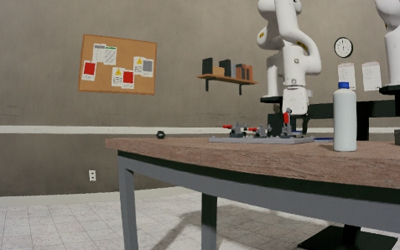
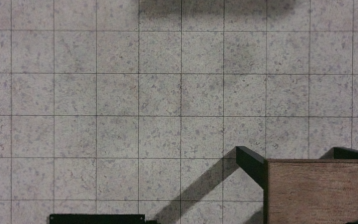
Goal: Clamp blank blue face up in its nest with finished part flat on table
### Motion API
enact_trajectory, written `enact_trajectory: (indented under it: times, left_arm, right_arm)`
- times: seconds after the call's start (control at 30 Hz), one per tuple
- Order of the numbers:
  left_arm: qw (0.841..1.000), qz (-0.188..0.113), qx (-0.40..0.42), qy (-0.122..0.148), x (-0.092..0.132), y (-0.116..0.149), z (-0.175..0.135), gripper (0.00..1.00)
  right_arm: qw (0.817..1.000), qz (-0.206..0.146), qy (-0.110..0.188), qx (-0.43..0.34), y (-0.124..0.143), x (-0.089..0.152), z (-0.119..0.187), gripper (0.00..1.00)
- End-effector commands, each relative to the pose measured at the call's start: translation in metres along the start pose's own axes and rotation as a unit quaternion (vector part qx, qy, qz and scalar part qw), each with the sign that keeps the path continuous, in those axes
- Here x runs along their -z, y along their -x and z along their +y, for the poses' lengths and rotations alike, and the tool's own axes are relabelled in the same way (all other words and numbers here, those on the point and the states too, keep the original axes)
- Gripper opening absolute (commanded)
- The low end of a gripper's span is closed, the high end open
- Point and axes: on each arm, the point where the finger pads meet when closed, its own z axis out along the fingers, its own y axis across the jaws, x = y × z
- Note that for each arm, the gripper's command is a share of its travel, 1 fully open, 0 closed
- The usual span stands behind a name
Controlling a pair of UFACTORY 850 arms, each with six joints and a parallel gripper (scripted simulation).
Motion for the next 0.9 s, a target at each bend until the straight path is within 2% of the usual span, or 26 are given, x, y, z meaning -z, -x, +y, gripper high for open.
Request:
enact_trajectory:
  times: [0.0,0.87]
  left_arm:
    - [1.0,0.001,0.0,0.0,0.0009,-0.0004,0.0,1.0]
    - [1.0,0.001,0.0,0.0,0.0009,-0.0004,0.0,1.0]
  right_arm:
    - [1.0,-0.001,0.001,0.0,0.0012,0.0001,0.0004,0.0]
    - [1.0,-0.001,0.001,0.0,0.0023,-0.0039,-0.0007,0.0]
